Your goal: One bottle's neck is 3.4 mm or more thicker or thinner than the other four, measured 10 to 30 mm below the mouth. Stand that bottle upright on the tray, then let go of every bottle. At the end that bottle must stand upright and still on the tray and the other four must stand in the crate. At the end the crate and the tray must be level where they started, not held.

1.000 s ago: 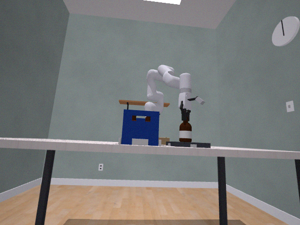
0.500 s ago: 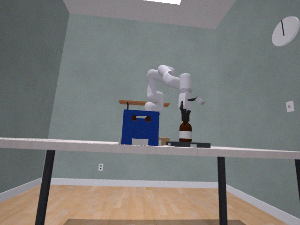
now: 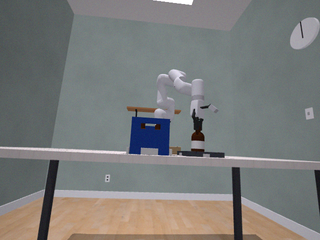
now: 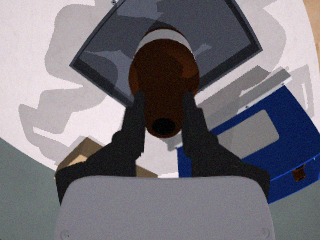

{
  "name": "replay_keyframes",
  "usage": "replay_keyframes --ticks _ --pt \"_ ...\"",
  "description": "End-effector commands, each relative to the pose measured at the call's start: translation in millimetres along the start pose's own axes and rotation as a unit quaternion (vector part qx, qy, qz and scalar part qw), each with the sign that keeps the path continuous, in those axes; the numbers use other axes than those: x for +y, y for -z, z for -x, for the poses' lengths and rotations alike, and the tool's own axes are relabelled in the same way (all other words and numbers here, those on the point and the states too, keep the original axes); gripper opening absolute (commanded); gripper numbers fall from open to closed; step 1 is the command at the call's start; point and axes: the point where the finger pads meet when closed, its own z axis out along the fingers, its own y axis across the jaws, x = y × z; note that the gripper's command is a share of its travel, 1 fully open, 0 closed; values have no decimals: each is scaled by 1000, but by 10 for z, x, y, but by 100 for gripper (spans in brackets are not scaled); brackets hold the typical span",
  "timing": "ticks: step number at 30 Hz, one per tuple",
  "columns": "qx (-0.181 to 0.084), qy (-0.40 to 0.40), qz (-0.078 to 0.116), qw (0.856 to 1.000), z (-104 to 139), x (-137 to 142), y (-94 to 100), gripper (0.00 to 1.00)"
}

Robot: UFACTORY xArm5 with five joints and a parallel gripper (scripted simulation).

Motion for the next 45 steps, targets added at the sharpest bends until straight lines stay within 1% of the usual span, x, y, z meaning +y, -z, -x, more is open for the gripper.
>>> replay_keyframes --ticks 1,25,45 --pt "2 0 1 1000 -13 5 -1 0" --pt "2 0 1 1000 -14 8 -88 0" --pt "2 0 1 1000 -14 9 -102 0"
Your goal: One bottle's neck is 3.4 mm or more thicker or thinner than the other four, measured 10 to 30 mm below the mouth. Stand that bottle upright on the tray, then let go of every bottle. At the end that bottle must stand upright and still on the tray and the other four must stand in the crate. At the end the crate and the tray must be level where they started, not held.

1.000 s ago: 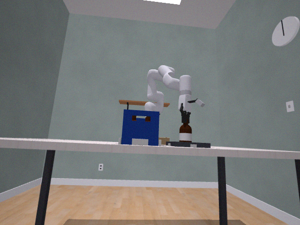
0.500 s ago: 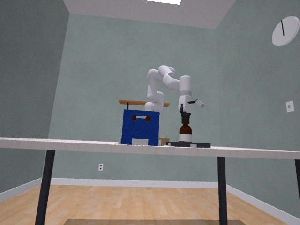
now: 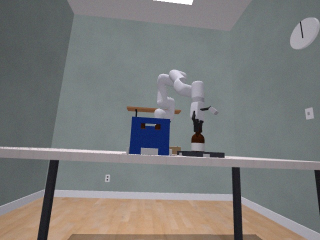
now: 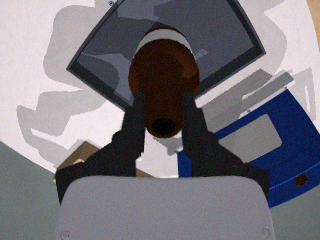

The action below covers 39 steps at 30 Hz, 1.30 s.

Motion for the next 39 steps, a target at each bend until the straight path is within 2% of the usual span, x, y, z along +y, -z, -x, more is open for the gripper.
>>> replay_keyframes --ticks 1,9,10,39 --pt "2 0 1 1000 -12 5 15 0" --pt "2 0 1 1000 -12 5 15 0" --pt "2 0 1 1000 -12 5 15 100" --pt "2 0 1 1000 -12 5 15 100"
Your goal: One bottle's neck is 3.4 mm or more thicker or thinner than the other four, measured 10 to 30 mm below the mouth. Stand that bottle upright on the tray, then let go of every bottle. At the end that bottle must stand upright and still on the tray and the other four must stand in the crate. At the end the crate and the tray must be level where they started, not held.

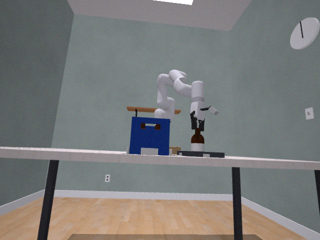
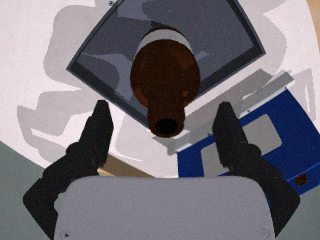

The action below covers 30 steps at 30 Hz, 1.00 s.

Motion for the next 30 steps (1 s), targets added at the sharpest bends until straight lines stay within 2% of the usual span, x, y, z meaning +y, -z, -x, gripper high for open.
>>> replay_keyframes --ticks 1,21,30 --pt "2 0 1 1000 -12 5 14 100" --pt "2 0 1 1000 -12 4 21 100" --pt "2 0 1 1000 -12 0 103 100"
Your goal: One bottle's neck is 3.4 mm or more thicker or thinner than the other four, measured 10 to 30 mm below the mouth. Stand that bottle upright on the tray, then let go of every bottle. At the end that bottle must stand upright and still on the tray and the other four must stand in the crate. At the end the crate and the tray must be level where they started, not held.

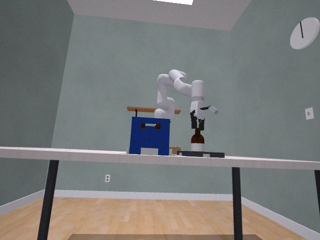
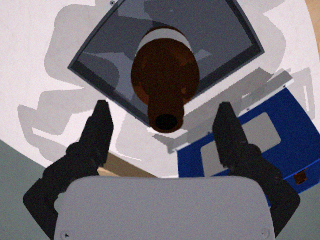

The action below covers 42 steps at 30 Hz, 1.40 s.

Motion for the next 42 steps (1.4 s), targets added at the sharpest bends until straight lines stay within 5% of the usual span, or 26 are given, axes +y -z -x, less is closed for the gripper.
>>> replay_keyframes --ticks 1,42 --pt "2 0 1 1000 -12 2 71 100" --pt "2 0 1 1000 -12 -7 794 100"
